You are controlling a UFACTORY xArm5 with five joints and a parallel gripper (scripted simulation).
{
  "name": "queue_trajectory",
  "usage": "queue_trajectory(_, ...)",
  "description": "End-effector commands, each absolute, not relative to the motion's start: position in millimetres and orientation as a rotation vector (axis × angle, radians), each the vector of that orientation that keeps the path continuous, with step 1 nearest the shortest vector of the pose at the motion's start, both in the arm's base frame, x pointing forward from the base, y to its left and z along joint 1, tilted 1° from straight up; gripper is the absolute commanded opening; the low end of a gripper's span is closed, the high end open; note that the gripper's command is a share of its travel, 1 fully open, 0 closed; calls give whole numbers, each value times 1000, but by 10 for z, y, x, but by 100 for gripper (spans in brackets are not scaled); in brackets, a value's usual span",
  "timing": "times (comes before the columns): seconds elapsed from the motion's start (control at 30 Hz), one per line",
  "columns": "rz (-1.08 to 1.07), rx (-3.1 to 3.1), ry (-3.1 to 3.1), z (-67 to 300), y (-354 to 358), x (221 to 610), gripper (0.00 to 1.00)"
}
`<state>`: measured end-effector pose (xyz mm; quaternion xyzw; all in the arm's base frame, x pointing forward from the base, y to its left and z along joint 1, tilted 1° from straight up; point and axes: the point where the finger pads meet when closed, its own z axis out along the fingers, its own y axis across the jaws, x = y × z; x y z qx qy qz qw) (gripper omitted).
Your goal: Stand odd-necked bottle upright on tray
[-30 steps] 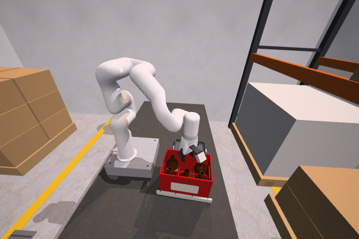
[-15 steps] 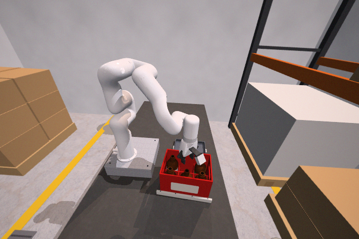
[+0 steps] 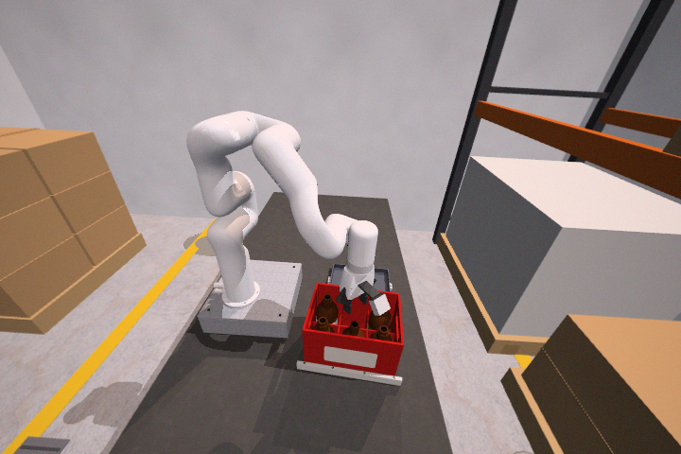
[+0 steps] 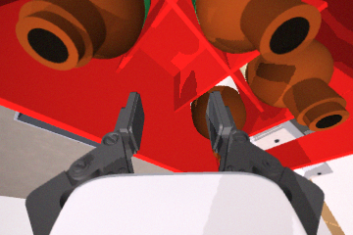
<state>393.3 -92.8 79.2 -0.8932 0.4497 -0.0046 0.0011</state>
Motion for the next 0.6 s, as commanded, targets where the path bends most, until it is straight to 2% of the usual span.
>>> queue_trajectory(0.0,-20,-2803,1411,796,-931,3946,65)
queue_trajectory(0.43,-20,-2803,1411,795,-931,3946,65)
queue_trajectory(0.47,-20,-2803,1411,795,-931,3946,0)
queue_trajectory(0.57,-20,-2803,1411,795,-931,3946,0)
